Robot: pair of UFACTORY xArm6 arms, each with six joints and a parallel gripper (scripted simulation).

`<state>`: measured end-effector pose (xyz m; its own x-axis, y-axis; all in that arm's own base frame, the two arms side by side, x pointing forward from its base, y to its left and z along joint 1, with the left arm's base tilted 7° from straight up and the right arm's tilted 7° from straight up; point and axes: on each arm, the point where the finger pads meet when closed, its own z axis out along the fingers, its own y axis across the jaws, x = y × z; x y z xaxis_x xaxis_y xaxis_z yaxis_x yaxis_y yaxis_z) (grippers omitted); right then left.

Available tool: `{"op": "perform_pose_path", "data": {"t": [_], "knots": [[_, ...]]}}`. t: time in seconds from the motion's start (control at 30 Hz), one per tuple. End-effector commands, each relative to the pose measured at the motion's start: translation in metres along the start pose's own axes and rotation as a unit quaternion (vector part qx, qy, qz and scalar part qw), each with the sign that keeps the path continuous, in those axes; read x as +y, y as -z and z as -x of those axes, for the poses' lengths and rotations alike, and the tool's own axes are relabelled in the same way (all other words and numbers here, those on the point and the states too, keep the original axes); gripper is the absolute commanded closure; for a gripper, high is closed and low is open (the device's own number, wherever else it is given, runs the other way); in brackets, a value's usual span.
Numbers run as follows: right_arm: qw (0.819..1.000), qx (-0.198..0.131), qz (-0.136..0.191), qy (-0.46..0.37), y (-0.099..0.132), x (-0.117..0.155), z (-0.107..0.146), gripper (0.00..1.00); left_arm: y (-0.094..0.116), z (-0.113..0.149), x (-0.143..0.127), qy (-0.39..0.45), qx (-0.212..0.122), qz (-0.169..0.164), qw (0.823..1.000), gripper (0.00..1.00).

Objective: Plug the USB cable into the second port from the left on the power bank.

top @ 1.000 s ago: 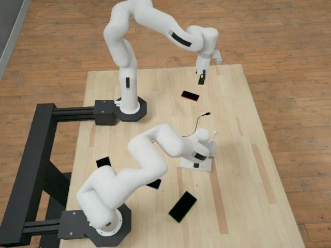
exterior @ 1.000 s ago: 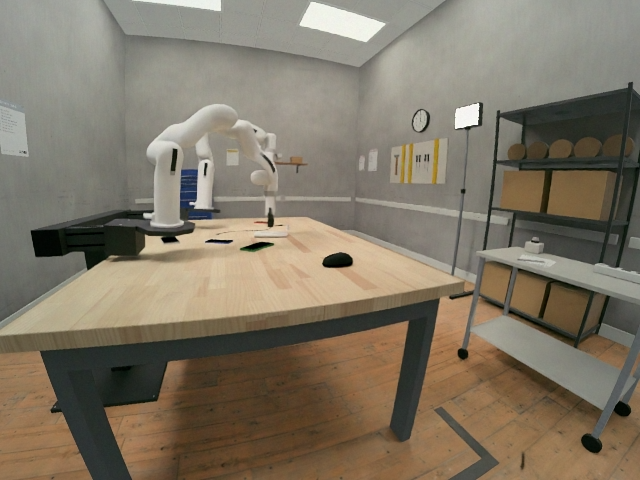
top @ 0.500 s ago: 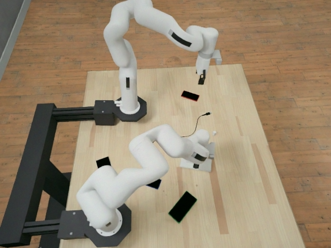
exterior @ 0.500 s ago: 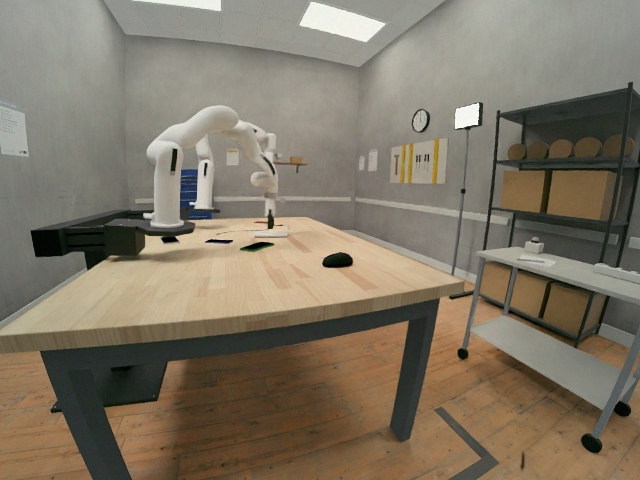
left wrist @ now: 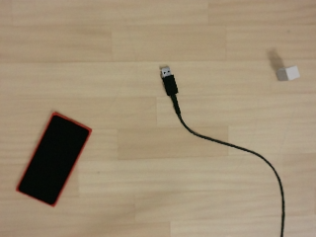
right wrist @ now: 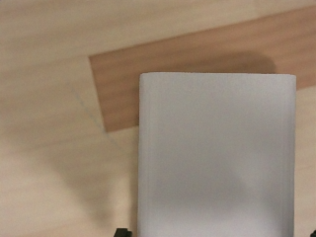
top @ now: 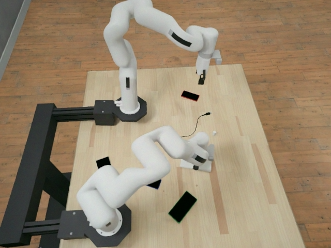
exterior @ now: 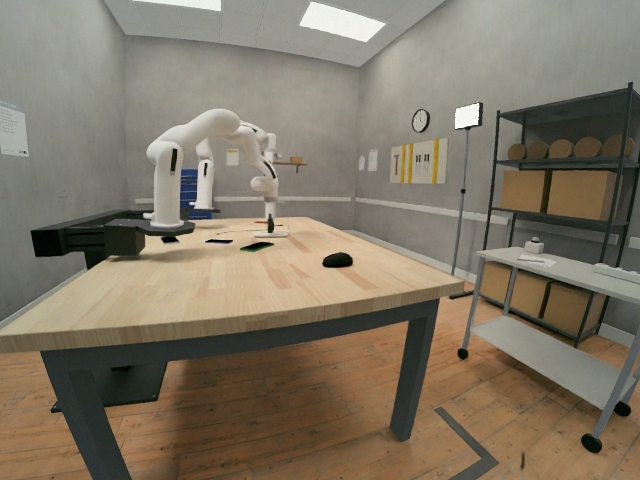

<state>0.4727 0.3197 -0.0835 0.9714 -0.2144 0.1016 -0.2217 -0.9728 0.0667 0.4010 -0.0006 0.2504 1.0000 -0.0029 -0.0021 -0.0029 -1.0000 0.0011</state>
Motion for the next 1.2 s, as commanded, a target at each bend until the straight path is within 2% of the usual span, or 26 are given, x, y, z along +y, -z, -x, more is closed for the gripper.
{"op": "perform_pose_path", "data": {"t": [0.0, 0.3, 0.37, 0.4, 0.87, 1.17], "knots": [[1.000, 0.001, -0.002, 0.000, -0.007, -0.001, -0.001, 0.00, 0.002, -0.001, 0.000, 0.000, 0.003, 0.000, 1.000, 0.00], [1.000, 0.002, -0.002, 0.000, -0.022, -0.001, -0.001, 0.00, 0.002, -0.001, 0.000, 0.000, 0.003, 0.000, 1.000, 0.00], [1.000, 0.002, -0.002, 0.000, -0.017, -0.002, -0.002, 0.00, 0.002, -0.001, 0.000, 0.000, 0.003, 0.000, 1.000, 0.00], [1.000, 0.002, -0.002, 0.000, -0.017, -0.002, -0.002, 0.99, 0.002, -0.001, 0.000, 0.000, 0.003, 0.000, 1.000, 0.00], [1.000, 0.002, -0.002, 0.000, -0.017, -0.002, -0.002, 0.99, 0.002, -0.001, 0.000, 0.000, 0.003, 0.000, 1.000, 0.00], [1.000, 0.002, -0.002, 0.000, -0.006, -0.002, -0.002, 1.00, 0.002, -0.001, 0.000, 0.000, 0.003, 0.000, 1.000, 0.00]]}}
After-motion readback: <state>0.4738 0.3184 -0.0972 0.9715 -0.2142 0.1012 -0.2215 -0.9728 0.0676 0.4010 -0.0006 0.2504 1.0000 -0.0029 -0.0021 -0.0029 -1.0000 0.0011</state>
